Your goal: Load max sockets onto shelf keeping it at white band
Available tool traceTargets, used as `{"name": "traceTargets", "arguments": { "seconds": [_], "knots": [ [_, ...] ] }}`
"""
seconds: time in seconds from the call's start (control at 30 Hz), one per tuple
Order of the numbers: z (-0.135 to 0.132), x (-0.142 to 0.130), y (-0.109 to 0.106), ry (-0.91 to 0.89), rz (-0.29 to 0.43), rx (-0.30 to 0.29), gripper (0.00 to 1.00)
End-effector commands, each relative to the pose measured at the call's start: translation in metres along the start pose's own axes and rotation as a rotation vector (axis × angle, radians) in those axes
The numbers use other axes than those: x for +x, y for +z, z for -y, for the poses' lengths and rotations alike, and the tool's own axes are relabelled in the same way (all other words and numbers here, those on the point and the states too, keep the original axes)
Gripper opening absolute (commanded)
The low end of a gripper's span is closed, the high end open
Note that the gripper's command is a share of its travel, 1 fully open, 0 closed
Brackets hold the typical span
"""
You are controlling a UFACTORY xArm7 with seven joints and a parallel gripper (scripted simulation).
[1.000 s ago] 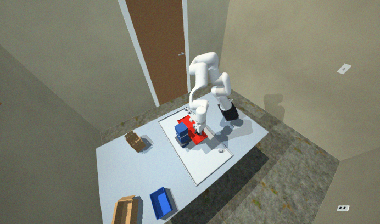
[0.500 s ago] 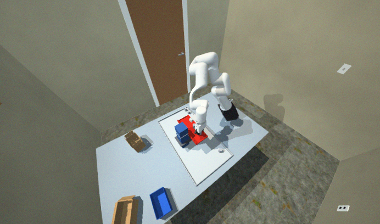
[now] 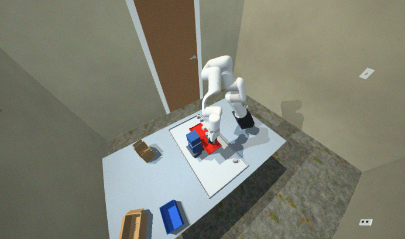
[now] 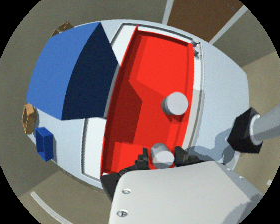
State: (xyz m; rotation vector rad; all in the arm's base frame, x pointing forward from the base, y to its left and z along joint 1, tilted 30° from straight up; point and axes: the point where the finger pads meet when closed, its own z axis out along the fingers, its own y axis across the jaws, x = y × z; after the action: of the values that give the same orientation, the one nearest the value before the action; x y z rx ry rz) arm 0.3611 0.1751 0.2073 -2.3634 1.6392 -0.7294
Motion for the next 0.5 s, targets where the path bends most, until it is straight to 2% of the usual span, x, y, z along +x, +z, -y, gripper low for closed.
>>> {"name": "traceTargets", "arguments": {
  "seconds": [0.0,0.47],
  "knots": [
    [0.0014,-0.0004,-0.0012,0.000,0.001,0.004,0.52],
    [0.0013,-0.0004,-0.0109,0.000,0.001,0.004,0.52]
  ]
}}
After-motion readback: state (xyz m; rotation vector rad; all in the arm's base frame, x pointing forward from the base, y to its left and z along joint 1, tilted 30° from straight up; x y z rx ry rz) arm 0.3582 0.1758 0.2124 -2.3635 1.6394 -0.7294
